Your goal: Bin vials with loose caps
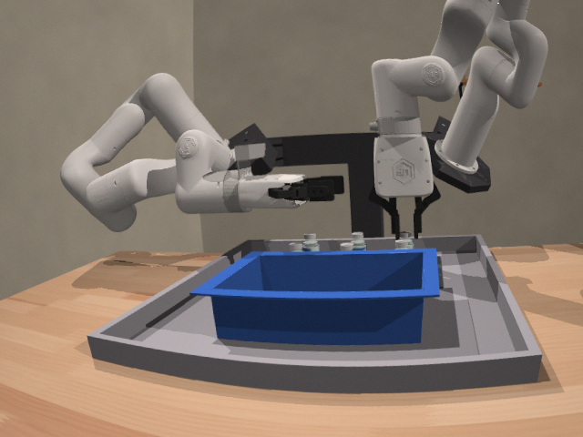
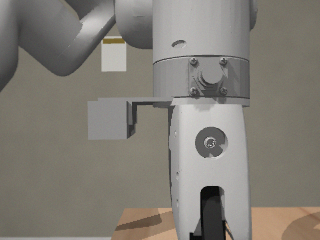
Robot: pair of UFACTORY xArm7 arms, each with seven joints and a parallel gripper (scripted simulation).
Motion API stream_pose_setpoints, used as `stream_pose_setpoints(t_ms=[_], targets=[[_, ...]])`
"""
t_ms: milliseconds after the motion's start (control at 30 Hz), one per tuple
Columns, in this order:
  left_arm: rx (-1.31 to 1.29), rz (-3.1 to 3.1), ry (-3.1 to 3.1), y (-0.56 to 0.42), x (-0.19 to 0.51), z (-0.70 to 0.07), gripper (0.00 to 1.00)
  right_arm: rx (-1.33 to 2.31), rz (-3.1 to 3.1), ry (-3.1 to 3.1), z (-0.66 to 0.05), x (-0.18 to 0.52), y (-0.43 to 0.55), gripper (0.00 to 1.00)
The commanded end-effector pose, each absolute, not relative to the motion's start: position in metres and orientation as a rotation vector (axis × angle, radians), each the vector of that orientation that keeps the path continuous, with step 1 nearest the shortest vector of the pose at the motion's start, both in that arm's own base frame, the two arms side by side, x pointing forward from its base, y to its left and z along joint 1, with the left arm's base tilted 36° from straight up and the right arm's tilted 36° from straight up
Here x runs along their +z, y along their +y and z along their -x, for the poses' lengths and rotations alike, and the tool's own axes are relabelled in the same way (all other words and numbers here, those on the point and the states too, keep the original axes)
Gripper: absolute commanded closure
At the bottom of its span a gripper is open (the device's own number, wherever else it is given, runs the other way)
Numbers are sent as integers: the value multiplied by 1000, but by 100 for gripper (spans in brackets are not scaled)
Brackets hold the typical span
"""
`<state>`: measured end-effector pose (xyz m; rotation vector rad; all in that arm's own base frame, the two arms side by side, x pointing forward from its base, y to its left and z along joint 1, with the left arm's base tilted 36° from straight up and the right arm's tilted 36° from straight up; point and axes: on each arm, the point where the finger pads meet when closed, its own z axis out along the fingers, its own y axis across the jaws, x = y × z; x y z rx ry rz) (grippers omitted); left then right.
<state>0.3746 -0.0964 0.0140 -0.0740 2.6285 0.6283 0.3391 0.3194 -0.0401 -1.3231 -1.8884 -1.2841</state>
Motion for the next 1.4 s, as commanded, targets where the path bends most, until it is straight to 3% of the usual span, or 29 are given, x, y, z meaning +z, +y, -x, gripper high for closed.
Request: stream_pose_setpoints(t_ms=[0,1367], targets=[[624,72,2628,-98,15,-375,72,-1286,1317,-1888,-338,-38,321,0],[624,72,2628,-98,15,-375,76,-1286,1317,-1888,-338,-38,320,0]])
